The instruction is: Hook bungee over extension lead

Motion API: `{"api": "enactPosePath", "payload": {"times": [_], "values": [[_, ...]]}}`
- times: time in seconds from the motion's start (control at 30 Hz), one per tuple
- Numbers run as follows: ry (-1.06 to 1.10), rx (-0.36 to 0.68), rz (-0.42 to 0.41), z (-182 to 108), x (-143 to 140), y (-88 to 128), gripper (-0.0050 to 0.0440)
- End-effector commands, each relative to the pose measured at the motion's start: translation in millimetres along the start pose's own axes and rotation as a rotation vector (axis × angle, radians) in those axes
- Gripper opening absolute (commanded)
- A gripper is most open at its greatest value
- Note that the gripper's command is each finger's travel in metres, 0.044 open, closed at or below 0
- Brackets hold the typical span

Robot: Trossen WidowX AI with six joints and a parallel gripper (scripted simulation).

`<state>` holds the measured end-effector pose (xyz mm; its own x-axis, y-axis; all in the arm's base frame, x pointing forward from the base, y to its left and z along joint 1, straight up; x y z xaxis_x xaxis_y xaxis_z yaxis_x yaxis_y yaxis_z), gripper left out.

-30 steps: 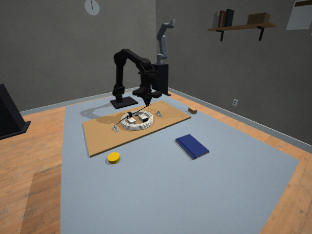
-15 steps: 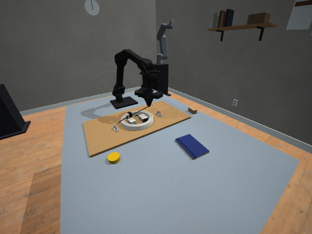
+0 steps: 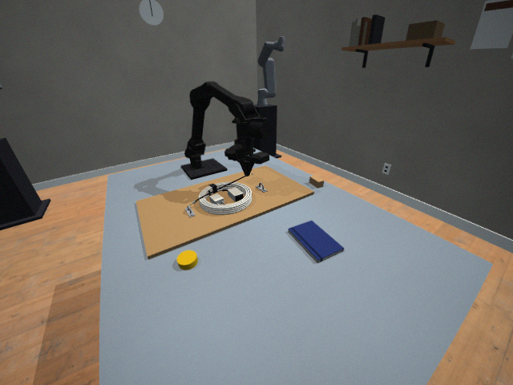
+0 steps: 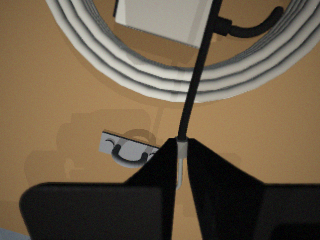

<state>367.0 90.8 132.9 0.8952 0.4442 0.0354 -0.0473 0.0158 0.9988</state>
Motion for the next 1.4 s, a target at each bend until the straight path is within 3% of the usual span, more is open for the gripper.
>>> {"api": "enactPosePath", "payload": {"times": [0.0, 1.37], "values": [[-0.017, 0.005, 0.032, -8.5, 8.9, 7.4, -0.0050], [-0.283, 0.012, 0.035, -33.0, 19.2, 0.9, -0.0050]]}}
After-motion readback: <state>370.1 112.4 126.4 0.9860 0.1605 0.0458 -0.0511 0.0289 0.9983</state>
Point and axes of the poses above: the point midway between the two fingers, 35 mm back from their tips, its own y axis back along the fingers, its own x axis across the jaws, z = x × y, the point moved 4 cm from there along y, back along the fingers, and after that the axes turned 11 degrees about y, right-handed, at the moved point
